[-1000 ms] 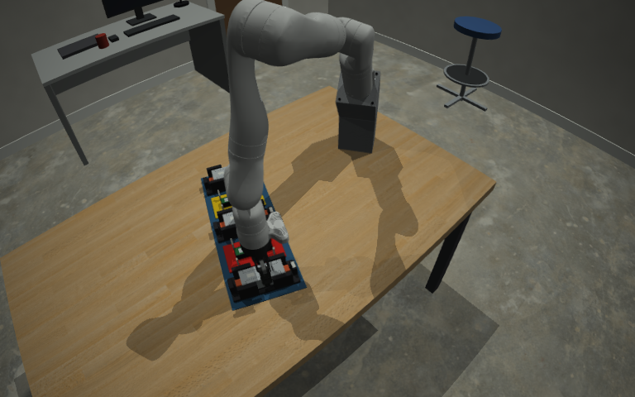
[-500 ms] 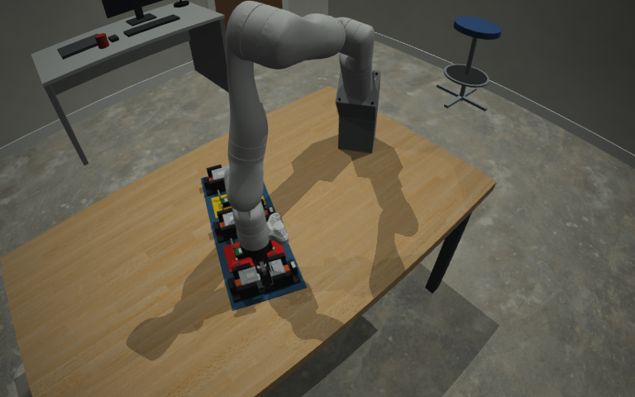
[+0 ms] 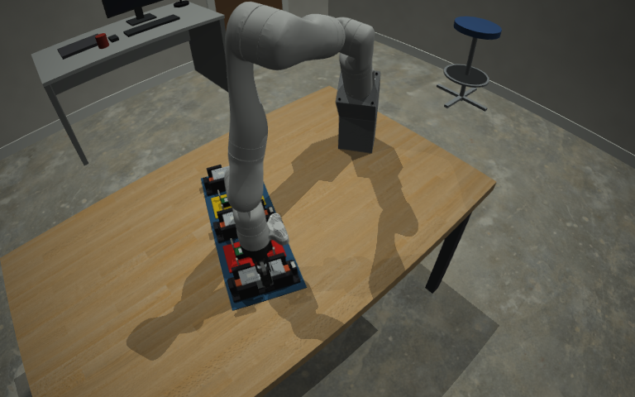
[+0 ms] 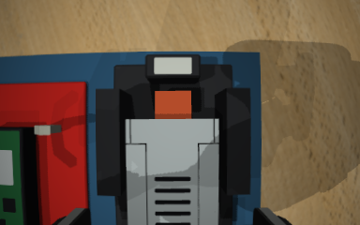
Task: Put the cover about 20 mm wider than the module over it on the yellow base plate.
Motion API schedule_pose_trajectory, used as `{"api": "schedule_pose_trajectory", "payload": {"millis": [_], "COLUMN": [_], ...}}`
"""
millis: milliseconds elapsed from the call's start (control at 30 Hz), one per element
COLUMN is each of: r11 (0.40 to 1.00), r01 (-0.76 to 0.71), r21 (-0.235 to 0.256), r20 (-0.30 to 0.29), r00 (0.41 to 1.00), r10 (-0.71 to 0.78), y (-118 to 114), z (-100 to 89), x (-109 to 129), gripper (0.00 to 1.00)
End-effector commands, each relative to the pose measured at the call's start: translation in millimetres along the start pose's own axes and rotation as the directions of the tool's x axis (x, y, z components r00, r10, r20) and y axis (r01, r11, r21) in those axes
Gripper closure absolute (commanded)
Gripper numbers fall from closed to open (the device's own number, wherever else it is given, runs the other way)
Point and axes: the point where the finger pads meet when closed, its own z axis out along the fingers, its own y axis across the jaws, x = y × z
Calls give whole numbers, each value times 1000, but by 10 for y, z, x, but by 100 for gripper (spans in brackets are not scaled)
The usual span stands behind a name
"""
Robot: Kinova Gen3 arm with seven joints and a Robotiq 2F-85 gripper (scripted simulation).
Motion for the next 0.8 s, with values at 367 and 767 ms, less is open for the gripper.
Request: {"api": "schedule_pose_trajectory", "payload": {"millis": [367, 767], "r11": [1000, 1000], "r01": [7, 7], "r21": [-4, -4], "r20": [9, 9], "r00": [1000, 1000], "r10": [-7, -7], "y": [16, 17], "z": [86, 186], "x": [-42, -43], "gripper": [0, 0]}}
